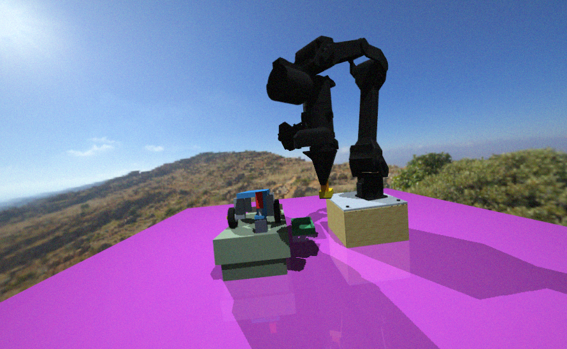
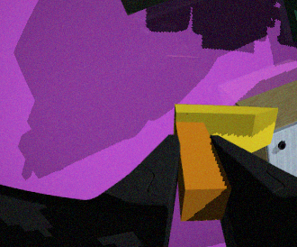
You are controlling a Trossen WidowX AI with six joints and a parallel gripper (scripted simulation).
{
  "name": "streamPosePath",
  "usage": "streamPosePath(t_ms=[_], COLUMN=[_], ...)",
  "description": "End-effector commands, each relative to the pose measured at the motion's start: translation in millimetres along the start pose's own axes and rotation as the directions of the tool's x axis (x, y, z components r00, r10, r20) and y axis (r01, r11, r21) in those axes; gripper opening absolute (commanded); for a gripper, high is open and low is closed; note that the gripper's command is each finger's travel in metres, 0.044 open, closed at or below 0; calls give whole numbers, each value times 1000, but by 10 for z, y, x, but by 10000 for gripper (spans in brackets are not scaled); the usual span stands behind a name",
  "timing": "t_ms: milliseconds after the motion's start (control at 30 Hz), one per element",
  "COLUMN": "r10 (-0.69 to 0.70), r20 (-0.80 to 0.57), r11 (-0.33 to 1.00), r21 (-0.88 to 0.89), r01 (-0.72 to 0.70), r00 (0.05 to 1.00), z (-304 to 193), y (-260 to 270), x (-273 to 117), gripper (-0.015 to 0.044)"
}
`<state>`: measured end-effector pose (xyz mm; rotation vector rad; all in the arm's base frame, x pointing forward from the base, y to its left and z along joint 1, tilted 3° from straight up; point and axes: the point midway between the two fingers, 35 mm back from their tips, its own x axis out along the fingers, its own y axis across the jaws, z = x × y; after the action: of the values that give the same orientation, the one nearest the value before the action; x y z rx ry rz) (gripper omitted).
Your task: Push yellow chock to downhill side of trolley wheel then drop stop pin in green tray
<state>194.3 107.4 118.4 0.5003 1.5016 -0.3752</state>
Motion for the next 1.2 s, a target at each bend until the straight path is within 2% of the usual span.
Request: streamPosePath(t_ms=[0, 367, 733, 967, 1167], r10=[-4, -5, -7, -8, -8], r20=[4, 3, 3, 3, 3], r11=[992, 872, 629, 445, 438], r21=[130, 489, 778, 896, 899], r01=[3, 3, 2, 1, 1], r00=[1000, 1000, 1000, 1000, 1000], z=[5, 5, 5, 5, 9], y=[-4, -3, -3, -3, -7], x=[2, 2, 2, 2, 3], gripper=[0, 0, 0, 0, 0])
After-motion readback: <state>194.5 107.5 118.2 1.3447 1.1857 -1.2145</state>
